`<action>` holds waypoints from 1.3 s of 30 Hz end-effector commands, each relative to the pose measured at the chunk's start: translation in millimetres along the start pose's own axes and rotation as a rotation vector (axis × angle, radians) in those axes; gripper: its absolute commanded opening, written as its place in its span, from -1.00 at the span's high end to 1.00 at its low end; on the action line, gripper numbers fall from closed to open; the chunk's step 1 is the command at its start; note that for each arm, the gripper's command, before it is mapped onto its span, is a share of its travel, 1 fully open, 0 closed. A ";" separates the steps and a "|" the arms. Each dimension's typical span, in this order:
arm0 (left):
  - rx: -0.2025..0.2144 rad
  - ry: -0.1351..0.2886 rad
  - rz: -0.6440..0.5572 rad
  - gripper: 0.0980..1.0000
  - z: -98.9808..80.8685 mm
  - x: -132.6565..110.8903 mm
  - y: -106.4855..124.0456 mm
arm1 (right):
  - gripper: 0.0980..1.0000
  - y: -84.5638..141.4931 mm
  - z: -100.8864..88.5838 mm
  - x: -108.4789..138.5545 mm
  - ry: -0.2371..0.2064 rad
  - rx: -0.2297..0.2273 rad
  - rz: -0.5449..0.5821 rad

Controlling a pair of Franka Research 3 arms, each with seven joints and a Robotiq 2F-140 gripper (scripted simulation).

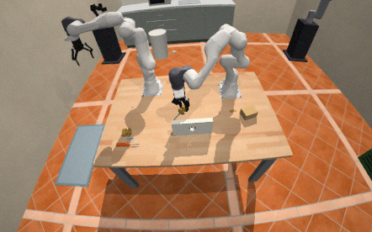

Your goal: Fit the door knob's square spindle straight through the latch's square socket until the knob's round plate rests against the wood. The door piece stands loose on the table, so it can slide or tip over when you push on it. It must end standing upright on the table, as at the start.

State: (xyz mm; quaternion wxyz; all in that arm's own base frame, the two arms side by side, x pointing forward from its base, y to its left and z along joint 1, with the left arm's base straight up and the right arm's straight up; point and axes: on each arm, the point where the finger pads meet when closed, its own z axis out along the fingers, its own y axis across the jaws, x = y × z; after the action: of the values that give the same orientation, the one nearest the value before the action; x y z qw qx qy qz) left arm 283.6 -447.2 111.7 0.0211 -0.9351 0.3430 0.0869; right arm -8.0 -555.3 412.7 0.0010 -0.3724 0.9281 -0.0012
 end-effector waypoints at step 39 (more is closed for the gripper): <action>0.062 0.064 -0.722 0.29 5.0 -16.4 -50.2 | -1.00 2.1 -0.3 0.9 0.001 -0.003 -0.004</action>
State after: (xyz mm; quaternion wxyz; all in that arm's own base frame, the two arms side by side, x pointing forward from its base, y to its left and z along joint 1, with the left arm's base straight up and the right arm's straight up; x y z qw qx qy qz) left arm 301.4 -396.2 106.7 0.0664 -0.9961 0.0379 0.0432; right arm -8.0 -555.3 412.7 0.0010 -0.3724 0.9281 -0.0012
